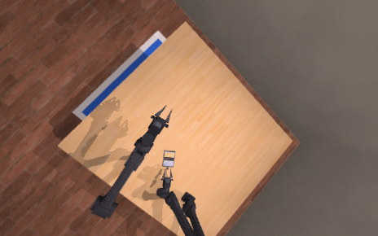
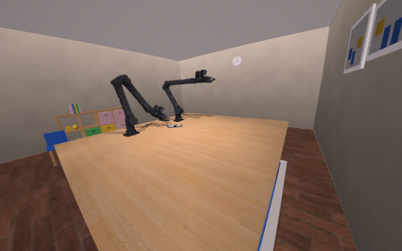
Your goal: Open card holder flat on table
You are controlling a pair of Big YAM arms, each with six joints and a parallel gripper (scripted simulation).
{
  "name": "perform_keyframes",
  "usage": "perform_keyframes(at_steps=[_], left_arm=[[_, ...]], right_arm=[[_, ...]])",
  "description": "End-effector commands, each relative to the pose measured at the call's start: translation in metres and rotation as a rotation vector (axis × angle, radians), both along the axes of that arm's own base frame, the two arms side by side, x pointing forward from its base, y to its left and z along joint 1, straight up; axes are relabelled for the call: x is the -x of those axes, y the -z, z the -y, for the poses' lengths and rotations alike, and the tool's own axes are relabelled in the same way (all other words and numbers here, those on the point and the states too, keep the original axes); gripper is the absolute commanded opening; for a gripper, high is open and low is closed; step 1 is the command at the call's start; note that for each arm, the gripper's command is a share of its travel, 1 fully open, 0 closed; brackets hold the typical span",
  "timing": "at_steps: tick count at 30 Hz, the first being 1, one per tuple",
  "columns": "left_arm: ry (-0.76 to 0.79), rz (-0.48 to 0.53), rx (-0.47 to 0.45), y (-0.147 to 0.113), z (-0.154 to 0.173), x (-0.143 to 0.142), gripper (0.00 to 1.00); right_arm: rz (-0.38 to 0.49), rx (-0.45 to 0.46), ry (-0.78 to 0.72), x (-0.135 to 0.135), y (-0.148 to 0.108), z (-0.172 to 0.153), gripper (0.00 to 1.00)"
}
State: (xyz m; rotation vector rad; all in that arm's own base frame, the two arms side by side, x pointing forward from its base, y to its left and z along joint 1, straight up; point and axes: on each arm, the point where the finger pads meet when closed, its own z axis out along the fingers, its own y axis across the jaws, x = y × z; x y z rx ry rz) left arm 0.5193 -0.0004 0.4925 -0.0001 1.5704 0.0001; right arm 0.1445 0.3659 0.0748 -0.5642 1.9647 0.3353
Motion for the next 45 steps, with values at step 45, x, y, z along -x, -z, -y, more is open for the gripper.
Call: perform_keyframes(at_steps=[45], left_arm=[[0.007, -0.004, -0.009, 0.004, 0.004, 0.002, 0.36]], right_arm=[[0.152, -0.206, 0.301, -0.295, -0.252, 0.088, 0.43]])
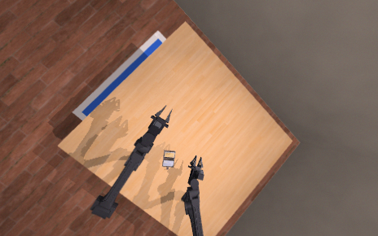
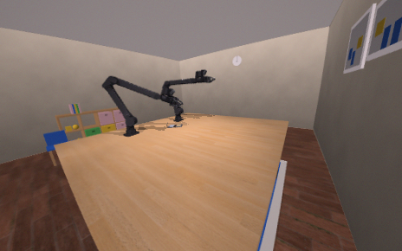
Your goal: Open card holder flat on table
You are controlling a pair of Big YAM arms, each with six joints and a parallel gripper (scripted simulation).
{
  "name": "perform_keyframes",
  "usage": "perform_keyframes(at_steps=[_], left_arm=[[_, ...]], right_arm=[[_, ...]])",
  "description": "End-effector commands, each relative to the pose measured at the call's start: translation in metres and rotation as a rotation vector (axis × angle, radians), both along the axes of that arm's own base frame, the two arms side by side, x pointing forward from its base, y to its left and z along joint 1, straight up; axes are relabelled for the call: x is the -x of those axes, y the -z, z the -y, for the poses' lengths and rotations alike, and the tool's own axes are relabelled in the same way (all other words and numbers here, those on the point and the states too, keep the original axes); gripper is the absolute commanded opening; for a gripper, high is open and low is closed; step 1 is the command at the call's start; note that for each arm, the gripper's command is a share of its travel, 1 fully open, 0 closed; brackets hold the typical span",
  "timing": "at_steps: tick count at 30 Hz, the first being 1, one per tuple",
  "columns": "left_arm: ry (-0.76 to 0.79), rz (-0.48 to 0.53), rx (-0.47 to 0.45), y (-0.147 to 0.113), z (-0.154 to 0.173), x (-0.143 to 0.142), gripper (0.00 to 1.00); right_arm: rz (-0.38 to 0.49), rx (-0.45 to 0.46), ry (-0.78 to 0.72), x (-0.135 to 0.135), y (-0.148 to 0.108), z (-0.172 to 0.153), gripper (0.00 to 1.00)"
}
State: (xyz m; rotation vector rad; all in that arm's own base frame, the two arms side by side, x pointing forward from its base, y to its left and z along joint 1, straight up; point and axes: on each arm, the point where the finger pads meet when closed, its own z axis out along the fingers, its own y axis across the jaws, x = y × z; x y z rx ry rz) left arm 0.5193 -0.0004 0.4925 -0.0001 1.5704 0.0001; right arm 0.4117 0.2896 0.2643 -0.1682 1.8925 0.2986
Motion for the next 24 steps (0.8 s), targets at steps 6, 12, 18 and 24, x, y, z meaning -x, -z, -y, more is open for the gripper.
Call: perform_keyframes(at_steps=[6, 12, 18, 24], left_arm=[[0.007, -0.004, -0.009, 0.004, 0.004, 0.002, 0.36], [0.007, -0.004, -0.009, 0.004, 0.004, 0.002, 0.36], [0.007, -0.004, -0.009, 0.004, 0.004, 0.002, 0.36], [0.007, -0.004, -0.009, 0.004, 0.004, 0.002, 0.36]], right_arm=[[0.096, 0.001, 0.061, -0.07, -0.084, 0.05, 0.43], [0.21, -0.008, 0.126, -0.088, -0.143, 0.115, 0.43], [0.271, 0.021, 0.178, -0.103, -0.178, 0.17, 0.43], [0.34, 0.056, 0.235, -0.109, -0.225, 0.232, 0.43]])
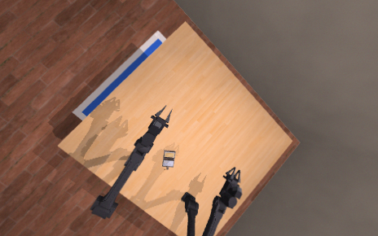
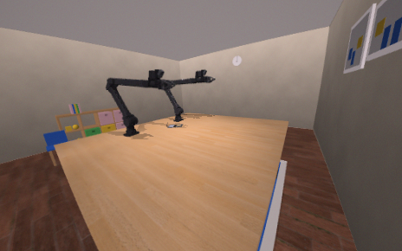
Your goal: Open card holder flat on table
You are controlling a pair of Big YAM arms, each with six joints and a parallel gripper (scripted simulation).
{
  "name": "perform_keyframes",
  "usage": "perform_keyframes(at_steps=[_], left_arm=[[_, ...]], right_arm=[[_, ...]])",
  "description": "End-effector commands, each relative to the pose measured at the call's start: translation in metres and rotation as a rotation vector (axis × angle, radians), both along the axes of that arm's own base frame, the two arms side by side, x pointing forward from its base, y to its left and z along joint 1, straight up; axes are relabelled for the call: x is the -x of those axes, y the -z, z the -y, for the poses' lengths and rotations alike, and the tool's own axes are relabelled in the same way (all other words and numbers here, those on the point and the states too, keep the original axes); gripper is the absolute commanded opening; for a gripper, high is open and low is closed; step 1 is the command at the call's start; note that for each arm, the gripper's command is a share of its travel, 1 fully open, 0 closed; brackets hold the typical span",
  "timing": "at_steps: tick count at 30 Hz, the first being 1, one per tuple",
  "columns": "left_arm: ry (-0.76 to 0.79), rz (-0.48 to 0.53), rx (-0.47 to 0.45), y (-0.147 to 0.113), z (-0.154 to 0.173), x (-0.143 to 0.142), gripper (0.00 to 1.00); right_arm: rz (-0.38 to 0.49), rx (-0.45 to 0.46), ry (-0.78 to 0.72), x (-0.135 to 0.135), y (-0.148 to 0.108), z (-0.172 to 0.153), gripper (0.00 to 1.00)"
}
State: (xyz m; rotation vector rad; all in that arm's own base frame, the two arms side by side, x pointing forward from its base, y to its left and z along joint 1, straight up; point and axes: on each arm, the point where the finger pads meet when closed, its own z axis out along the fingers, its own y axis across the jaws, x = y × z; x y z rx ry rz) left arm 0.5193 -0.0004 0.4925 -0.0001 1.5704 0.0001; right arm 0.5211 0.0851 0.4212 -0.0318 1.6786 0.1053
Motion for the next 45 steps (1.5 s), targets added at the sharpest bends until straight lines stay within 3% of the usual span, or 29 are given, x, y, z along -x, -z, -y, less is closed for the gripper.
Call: perform_keyframes(at_steps=[1, 6, 7, 10, 13, 14, 15, 17, 22, 29, 30, 31, 32, 33, 34, 35, 36, 45], left_arm=[[0.007, -0.004, -0.009, 0.004, 0.004, 0.002, 0.36], [0.007, -0.004, -0.009, 0.004, 0.004, 0.002, 0.36], [0.007, -0.004, -0.009, 0.004, 0.004, 0.002, 0.36], [0.007, -0.004, -0.009, 0.004, 0.004, 0.002, 0.36], [0.007, -0.004, -0.009, 0.004, 0.004, 0.002, 0.36], [0.007, -0.004, -0.009, 0.004, 0.004, 0.002, 0.36], [0.007, -0.004, -0.009, 0.004, 0.004, 0.002, 0.36], [0.007, -0.004, -0.009, 0.004, 0.004, 0.002, 0.36], [0.007, -0.004, -0.009, 0.004, 0.004, 0.002, 0.36], [0.007, -0.004, -0.009, 0.004, 0.004, 0.002, 0.36], [0.007, -0.004, -0.009, 0.004, 0.004, 0.002, 0.36], [0.007, -0.004, -0.009, 0.004, 0.004, 0.002, 0.36], [0.008, -0.026, -0.01, 0.014, 0.005, 0.0, 0.36], [0.007, 0.011, -0.009, -0.006, 0.004, 0.004, 0.36], [0.007, 0.01, -0.009, -0.005, 0.004, 0.003, 0.36], [0.007, -0.001, -0.008, 0.0, 0.004, 0.002, 0.36], [0.007, -0.001, -0.008, 0.0, 0.004, 0.001, 0.36], [0.008, 0.001, -0.007, -0.003, 0.004, 0.001, 0.36]], right_arm=[[0.131, 0.04, 0.046, 0.001, -0.076, 0.039, 0.43], [0.117, 0.068, 0.065, -0.012, -0.097, 0.082, 0.43], [0.182, 0.068, 0.075, 0.006, -0.123, 0.085, 0.43], [0.16, 0.06, 0.058, -0.007, -0.109, 0.078, 0.43], [0.175, 0.033, 0.063, 0.004, -0.11, 0.078, 0.43], [0.251, 0.023, 0.097, 0.014, -0.15, 0.094, 0.43], [0.186, 0.025, 0.099, 0.011, -0.108, 0.094, 0.43], [0.181, 0.025, 0.091, 0.011, -0.106, 0.09, 0.43], [0.121, 0.042, 0.076, -0.004, -0.072, 0.081, 0.43], [0.132, 0.058, 0.076, -0.001, -0.074, 0.08, 0.43], [0.148, 0.049, 0.085, 0.003, -0.095, 0.085, 0.43], [0.137, 0.058, 0.082, 0.002, -0.09, 0.084, 0.43], [0.087, 0.066, 0.072, 0.005, -0.064, 0.079, 0.43], [0.171, 0.063, 0.087, 0.011, -0.105, 0.085, 0.43], [0.152, 0.062, 0.086, 0.004, -0.095, 0.085, 0.43], [0.101, 0.058, 0.073, 0.001, -0.069, 0.079, 0.43], [0.096, 0.056, 0.072, 0.0, -0.066, 0.079, 0.43], [0.104, 0.053, 0.079, 0.0, -0.072, 0.083, 0.43]])
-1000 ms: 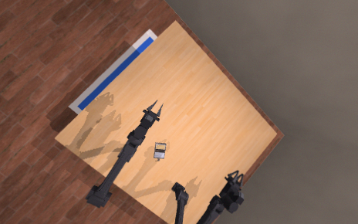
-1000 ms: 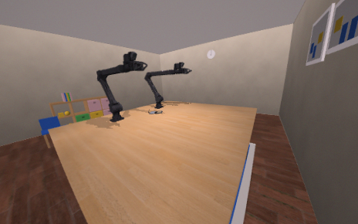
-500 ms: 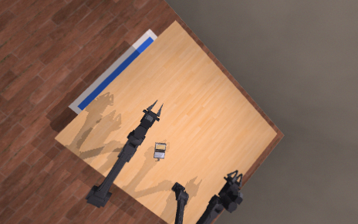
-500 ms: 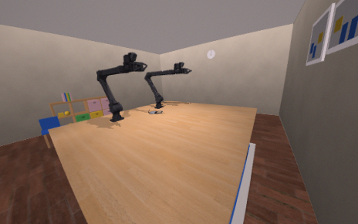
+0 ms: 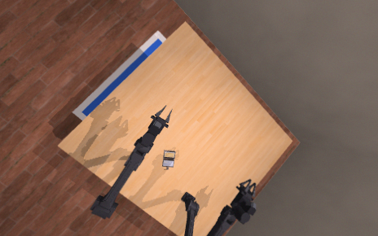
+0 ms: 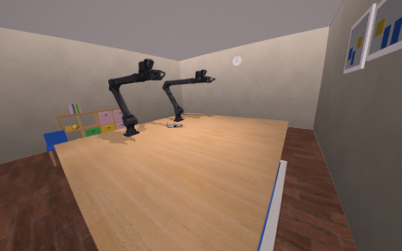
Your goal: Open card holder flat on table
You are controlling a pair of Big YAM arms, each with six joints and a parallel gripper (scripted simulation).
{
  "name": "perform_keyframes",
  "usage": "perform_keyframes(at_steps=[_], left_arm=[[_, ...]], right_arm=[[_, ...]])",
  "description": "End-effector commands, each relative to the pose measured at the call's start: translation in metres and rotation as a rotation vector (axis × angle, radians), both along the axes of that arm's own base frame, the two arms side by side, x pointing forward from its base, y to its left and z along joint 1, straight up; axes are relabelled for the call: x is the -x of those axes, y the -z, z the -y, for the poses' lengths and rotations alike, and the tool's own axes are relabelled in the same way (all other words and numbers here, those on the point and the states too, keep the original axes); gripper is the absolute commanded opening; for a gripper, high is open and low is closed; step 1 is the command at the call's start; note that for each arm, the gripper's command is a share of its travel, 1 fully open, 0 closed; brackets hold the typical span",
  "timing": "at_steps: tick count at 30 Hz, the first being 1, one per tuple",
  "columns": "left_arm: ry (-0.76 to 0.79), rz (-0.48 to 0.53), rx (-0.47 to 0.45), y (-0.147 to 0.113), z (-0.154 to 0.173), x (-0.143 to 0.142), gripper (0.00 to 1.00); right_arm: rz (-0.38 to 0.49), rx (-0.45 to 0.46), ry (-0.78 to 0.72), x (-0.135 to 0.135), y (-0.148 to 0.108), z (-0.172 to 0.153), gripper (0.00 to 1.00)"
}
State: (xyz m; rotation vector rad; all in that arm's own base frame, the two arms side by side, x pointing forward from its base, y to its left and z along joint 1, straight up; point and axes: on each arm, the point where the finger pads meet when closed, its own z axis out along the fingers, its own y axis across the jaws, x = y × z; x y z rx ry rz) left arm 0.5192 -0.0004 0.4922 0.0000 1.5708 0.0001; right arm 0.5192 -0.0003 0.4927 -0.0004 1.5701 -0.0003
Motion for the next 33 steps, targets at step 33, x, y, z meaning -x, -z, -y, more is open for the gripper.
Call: perform_keyframes(at_steps=[33], left_arm=[[0.008, 0.025, -0.004, -0.016, 0.005, 0.0, 0.36]], right_arm=[[-0.027, -0.008, 0.006, -0.004, 0.009, 0.004, 0.43]])
